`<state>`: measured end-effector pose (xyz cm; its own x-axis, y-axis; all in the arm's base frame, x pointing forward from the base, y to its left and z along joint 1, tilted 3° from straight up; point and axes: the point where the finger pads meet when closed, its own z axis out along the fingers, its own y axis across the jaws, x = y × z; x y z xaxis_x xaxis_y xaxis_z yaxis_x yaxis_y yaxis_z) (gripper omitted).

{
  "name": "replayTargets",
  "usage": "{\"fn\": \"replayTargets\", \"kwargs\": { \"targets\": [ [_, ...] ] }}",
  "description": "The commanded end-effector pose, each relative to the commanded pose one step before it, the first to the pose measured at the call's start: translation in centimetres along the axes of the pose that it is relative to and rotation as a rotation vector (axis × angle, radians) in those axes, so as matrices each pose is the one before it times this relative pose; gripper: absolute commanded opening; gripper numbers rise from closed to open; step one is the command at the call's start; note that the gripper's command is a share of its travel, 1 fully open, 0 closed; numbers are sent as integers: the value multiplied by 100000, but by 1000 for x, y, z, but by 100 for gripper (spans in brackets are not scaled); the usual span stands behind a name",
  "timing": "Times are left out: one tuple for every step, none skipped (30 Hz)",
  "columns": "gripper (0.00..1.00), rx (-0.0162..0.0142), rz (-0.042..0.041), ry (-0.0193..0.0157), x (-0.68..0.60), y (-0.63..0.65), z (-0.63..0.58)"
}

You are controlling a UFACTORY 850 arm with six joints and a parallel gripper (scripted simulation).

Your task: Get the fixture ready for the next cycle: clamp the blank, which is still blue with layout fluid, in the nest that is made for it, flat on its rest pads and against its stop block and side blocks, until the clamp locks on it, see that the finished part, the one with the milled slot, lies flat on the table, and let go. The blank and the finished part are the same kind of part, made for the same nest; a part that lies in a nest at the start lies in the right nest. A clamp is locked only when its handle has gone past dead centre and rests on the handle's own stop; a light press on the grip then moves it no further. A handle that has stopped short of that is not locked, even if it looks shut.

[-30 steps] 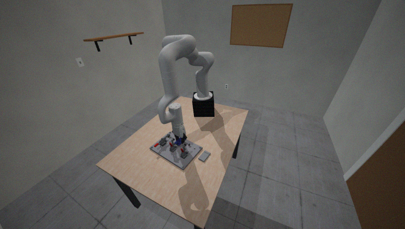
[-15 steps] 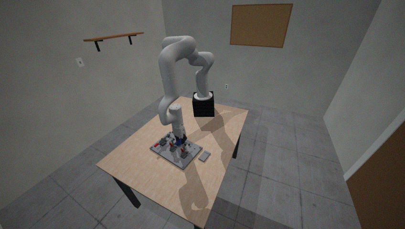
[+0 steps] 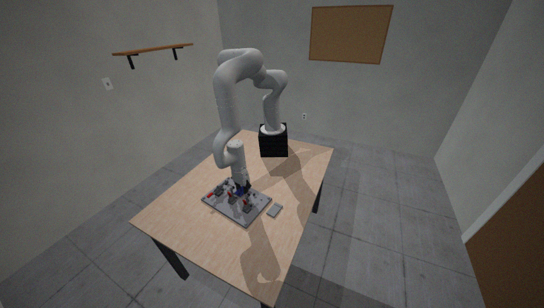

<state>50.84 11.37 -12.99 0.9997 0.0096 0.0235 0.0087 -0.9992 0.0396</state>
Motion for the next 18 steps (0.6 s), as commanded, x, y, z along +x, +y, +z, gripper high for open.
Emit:
{"fn": "replayTargets", "kwargs": {
  "targets": [
    [0,20,-5,185,102,-21,-61],
    [0,0,0,0,2,1,5],
    [0,0,0,0,4,4,13],
    [0,0,0,0,6,6,22],
    [0,0,0,0,9,9,32],
    [0,0,0,0,11,11,40],
    [0,0,0,0,13,13,48],
    [0,0,0,0,15,15,53],
    [0,0,0,0,0,0,0],
    [0,0,0,0,0,0,0],
    [0,0,0,0,16,16,56],
    [0,0,0,0,16,15,55],
    [0,0,0,0,15,15,53],
    [0,0,0,0,13,13,47],
    [0,0,0,0,11,11,40],
    [0,0,0,0,9,9,31],
    [0,0,0,0,6,6,22],
    [0,0,0,0,3,4,13]
  ]
}}
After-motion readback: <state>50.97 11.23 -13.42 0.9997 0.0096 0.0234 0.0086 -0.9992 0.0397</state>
